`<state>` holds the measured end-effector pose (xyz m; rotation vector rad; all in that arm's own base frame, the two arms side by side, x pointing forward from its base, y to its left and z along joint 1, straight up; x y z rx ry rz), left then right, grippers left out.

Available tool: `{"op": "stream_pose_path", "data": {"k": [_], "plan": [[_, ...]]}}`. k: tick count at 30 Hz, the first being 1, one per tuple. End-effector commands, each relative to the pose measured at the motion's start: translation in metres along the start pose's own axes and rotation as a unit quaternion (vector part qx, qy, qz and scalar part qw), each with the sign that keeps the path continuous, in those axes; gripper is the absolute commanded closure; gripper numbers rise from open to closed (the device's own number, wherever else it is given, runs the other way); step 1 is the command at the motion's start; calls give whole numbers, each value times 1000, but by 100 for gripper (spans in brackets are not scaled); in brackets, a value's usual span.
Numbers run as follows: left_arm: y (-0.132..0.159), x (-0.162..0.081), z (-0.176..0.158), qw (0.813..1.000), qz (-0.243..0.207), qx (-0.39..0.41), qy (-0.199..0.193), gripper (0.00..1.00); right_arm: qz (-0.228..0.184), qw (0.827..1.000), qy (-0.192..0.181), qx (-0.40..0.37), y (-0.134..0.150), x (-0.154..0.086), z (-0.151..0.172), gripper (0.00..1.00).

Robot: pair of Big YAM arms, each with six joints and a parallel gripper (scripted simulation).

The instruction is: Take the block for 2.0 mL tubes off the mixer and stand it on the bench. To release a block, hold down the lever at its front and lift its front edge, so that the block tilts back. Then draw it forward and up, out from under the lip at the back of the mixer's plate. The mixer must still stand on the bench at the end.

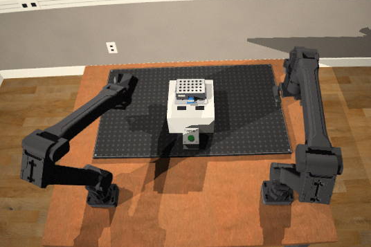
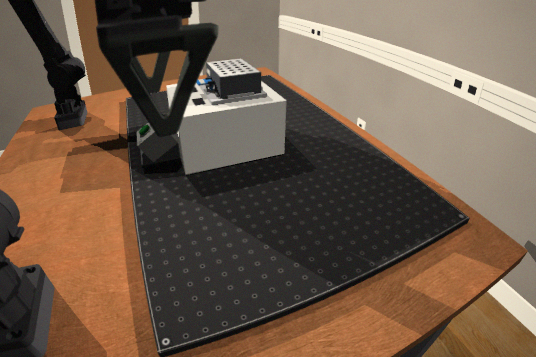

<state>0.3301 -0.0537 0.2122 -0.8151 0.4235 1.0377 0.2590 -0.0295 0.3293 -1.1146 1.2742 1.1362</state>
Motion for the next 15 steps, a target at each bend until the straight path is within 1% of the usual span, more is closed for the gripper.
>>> {"op": "stream_pose_path", "data": {"k": [1,6,13,15], "plan": [[-22,-15,31,1000,1,-10,15,100,-12,1000,-1,1,-7,-11,3,0],[-15,-26,67,998,30,-5,52,100,-14,1000,-1,4,-10,-12,4,0],[0,-41,94,991,72,15,114,100,-21,1000,-1,-11,-14,-15,5,0],[0,-41,94,991,72,15,114,100,-21,1000,-1,-11,-14,-15,5,0]]}}
Point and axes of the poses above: on each arm, the point where the finger pads meet when closed, its own x axis out along the fingers, its own z axis across the jaws, y = z × x, the point moved 8 cm from there along -x, back along the fingers, and after that the axes turned 10 degrees about x, right-handed, at the moved point
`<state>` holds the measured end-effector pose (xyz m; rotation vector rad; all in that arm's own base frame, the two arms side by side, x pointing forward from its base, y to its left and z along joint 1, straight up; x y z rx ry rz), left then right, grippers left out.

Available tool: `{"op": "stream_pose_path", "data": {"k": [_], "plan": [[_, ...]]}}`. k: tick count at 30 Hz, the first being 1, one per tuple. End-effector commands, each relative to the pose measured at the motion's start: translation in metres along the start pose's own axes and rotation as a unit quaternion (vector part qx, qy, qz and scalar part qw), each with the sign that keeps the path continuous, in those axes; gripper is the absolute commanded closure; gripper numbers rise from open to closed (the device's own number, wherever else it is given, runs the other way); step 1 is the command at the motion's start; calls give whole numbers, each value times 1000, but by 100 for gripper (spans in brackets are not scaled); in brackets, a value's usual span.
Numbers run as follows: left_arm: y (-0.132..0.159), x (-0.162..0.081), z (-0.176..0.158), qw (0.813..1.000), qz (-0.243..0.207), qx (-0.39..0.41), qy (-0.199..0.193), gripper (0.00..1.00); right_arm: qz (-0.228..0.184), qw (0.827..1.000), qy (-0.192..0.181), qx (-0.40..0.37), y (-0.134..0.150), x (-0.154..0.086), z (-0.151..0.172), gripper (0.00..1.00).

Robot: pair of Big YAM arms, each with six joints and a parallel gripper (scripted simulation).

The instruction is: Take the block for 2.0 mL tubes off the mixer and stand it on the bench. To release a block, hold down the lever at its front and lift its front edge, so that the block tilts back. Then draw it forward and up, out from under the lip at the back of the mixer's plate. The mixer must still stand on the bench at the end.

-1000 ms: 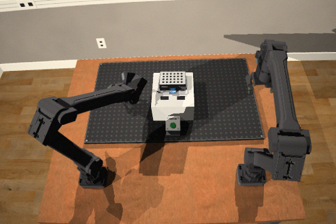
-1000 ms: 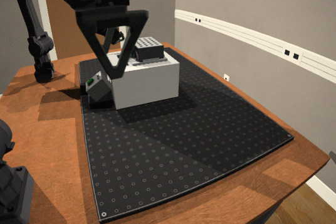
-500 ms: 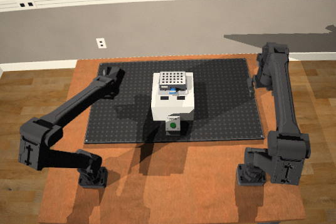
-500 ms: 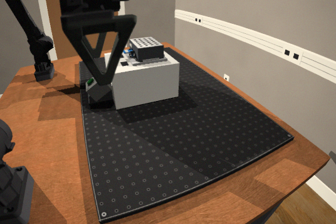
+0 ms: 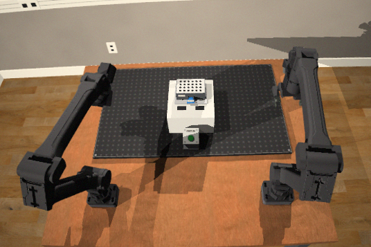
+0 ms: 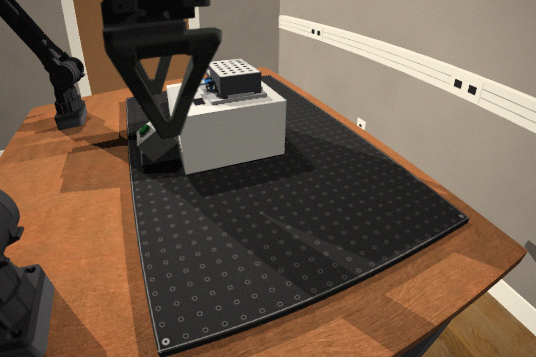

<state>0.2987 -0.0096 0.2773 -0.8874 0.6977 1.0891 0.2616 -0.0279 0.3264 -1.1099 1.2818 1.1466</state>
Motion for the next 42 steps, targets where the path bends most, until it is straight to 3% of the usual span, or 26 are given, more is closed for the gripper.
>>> {"op": "stream_pose_path", "data": {"k": [1,8,15,18,32,39,42], "plan": [[-11,-16,16,1000,-6,-1,7,100,-28,1000,-1,-12,-12,-18,3,0],[8,-49,50,997,18,-7,72,100,-34,999,-1,-12,-15,-22,3,0],[6,-38,55,989,67,11,133,100,-41,999,-1,-11,-16,-26,2,0],[6,-40,55,988,66,8,137,100,-41,999,-1,-11,-16,-26,2,0],[8,-40,84,954,137,20,265,100,-40,999,-1,-10,-16,-26,2,0],[16,-53,86,961,123,13,248,100,-31,999,0,-9,-13,-18,2,0],[20,-58,88,962,121,9,243,100,-36,998,0,-58,-22,-22,26,0]]}}
Point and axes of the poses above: on each arm, the point where the finger pads meet when closed, its own x axis out along the fingers, its own z axis across the jaws, y = z × x, the point moved 8 cm from there along -x, back along the fingers, and after that the axes turned 10 degrees about x, right-handed, at the moved point
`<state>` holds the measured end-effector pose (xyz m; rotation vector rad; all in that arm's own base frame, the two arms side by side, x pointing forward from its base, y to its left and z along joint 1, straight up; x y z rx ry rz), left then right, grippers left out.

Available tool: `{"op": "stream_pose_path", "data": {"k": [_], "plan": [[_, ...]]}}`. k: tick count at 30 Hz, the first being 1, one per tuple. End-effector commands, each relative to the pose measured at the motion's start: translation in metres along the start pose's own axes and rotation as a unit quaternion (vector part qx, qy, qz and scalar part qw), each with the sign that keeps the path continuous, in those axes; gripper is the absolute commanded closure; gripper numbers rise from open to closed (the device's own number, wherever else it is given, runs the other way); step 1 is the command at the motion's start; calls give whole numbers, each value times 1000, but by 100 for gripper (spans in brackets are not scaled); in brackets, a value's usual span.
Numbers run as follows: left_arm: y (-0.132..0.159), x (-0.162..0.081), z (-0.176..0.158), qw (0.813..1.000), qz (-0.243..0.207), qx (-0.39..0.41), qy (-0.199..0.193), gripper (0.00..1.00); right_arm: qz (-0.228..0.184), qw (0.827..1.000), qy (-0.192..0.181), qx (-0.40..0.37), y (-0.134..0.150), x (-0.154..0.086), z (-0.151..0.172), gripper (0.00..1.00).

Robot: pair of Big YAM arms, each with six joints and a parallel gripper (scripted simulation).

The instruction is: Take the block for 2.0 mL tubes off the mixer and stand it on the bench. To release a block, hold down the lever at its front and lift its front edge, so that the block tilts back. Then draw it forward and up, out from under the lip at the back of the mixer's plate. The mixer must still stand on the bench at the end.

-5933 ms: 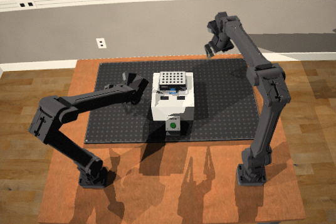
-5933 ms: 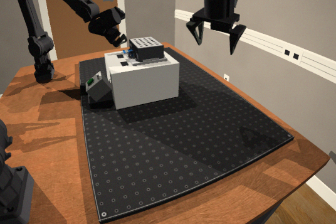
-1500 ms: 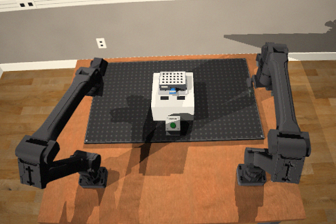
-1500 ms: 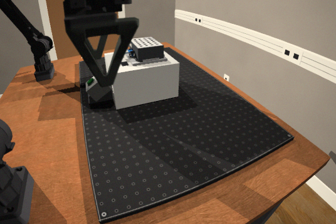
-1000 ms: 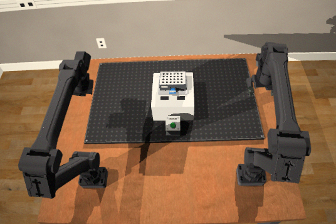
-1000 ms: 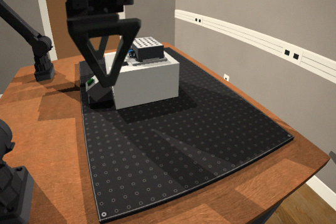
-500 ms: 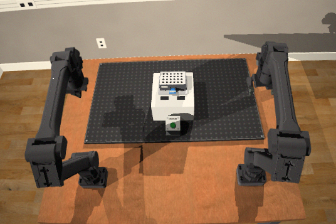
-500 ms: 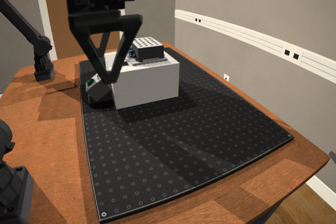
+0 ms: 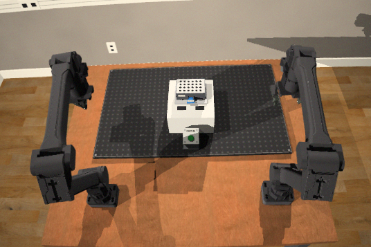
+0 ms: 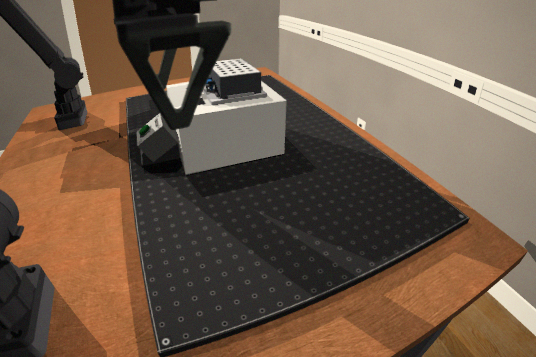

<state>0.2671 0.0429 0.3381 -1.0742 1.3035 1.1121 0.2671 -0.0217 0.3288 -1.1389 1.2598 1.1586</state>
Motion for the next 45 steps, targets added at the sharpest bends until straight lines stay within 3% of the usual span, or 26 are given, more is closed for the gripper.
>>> {"op": "stream_pose_path", "data": {"k": [1,7,10,17,27,38,41,45], "plan": [[5,-26,3,1000,-27,-2,-12,100,-30,998,-1,-57,-21,-19,26,0],[7,-24,5,1000,-23,-13,-11,100,-33,992,-1,-118,-33,-23,55,0],[6,-24,4,1000,-23,-13,-11,100,-34,992,-1,-119,-31,-25,55,0],[1,-18,4,1000,-21,-13,-11,100,-34,978,-1,-207,-47,-23,100,0],[0,-14,2,1000,-19,-8,-10,100,-38,962,-1,-272,-57,-27,130,0],[-1,-10,-1,1000,-16,-2,-9,100,-17,922,2,-386,-76,-13,186,0],[-1,-8,-2,1000,-14,0,-9,100,-27,909,2,-416,-79,-23,201,0],[-1,-8,-2,1000,-13,1,-8,100,-35,904,1,-426,-81,-29,208,0]]}}
Point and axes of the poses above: on each arm, the point where the finger pads meet when closed, its own x axis out along the fingers, its own z axis across the jaws, y = z × x, the point moved 8 cm from there along -x, back along the fingers, and after that the axes turned 10 degrees about x, right-handed, at the moved point
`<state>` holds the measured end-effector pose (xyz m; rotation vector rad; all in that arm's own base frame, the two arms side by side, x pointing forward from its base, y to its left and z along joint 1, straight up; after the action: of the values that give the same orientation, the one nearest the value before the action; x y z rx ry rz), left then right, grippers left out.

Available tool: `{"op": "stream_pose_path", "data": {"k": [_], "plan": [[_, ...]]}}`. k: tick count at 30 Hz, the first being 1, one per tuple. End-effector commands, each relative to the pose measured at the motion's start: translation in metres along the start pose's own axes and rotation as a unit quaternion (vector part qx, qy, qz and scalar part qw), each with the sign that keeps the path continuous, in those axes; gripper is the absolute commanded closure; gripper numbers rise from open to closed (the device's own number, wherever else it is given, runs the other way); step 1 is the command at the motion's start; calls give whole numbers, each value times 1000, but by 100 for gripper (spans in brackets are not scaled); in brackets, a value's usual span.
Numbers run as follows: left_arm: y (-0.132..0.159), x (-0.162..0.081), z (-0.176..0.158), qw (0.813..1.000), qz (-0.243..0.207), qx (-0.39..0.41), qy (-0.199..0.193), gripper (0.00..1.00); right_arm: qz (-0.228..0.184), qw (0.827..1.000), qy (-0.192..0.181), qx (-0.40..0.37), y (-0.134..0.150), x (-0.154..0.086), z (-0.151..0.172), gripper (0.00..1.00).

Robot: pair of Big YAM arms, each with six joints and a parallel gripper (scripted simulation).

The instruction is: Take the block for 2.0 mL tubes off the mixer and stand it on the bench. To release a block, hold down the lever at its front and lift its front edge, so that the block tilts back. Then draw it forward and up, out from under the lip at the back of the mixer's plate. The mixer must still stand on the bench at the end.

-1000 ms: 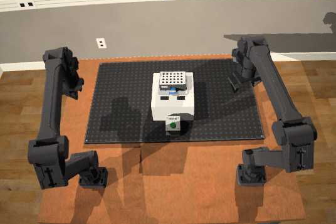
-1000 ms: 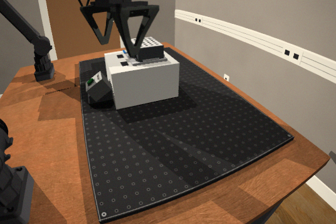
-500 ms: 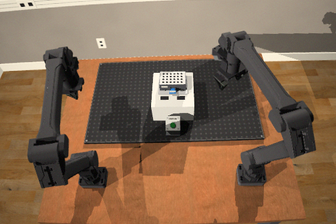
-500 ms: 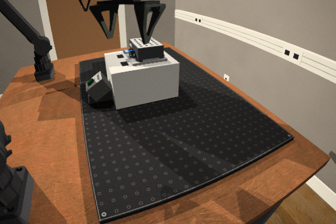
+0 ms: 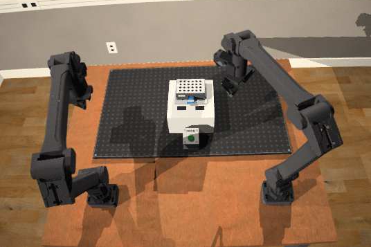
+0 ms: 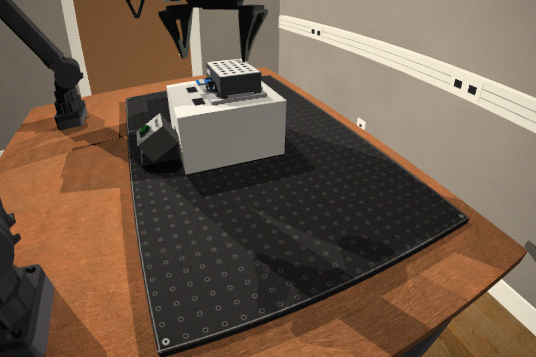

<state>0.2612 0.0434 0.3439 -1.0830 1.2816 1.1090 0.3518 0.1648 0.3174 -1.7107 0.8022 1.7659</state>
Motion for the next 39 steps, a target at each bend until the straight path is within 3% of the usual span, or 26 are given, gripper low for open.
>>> {"op": "stream_pose_path", "data": {"k": [1,10,16,19,28,32,33,37,39], "plan": [[-7,-1,-2,1000,-4,5,-4,100,-50,998,17,-43,-24,-42,5,0],[-5,2,-2,1000,1,3,-2,100,-23,990,11,-141,-69,-21,22,0],[-3,4,2,1000,3,-4,-1,100,-36,984,17,-173,-80,-39,31,0],[-2,5,5,1000,4,-10,-1,100,-44,977,21,-210,-99,-44,41,0],[-3,5,-1,1000,4,3,-1,100,-12,955,10,-296,-141,-18,52,0],[-4,5,-3,1000,4,6,-1,100,-18,948,13,-316,-150,-25,56,0],[-4,5,-3,1000,4,6,-1,100,-29,947,18,-320,-150,-35,60,0],[-4,5,-4,1000,4,8,-1,100,-42,929,25,-366,-171,-49,76,0],[-4,4,-4,1000,4,9,-1,100,-37,920,24,-388,-183,-44,82,0]]}}
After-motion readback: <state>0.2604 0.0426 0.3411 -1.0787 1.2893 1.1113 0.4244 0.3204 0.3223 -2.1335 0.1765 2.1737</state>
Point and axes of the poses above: on each arm, the point where the finger pads meet when closed, its own x axis out along the fingers, its own z axis across the jaws, y = z × x, the point moved 8 cm from there along -x, back along the fingers, and after that the axes turned 10 degrees about x, right-handed, at the moved point
